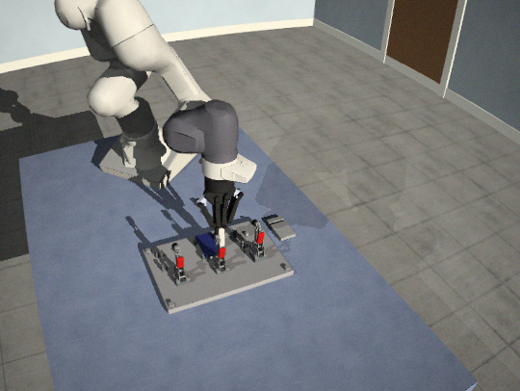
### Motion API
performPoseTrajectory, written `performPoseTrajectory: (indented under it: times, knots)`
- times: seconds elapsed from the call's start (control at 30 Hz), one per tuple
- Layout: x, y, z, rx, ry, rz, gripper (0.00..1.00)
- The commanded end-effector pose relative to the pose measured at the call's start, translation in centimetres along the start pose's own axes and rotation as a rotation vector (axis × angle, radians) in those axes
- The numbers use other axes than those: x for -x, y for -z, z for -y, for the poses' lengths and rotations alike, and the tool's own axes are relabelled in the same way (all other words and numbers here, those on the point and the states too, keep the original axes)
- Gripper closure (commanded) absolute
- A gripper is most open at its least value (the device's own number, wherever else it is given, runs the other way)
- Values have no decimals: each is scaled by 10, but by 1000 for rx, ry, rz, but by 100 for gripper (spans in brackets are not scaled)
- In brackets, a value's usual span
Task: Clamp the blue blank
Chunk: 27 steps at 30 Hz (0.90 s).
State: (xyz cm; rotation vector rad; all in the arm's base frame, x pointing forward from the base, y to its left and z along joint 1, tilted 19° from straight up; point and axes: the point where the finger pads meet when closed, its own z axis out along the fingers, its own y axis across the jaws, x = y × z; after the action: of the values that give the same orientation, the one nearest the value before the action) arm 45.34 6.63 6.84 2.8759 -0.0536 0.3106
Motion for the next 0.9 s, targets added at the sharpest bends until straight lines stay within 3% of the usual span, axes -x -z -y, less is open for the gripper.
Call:
performPoseTrajectory:
  times: [0.0,0.6,0.87]
  knots:
    - [-1,0,-1,-1,6,-2,100]
    - [-1,1,19,-1,6,-2,100]
    - [-1,31,19,-1,6,-2,100]
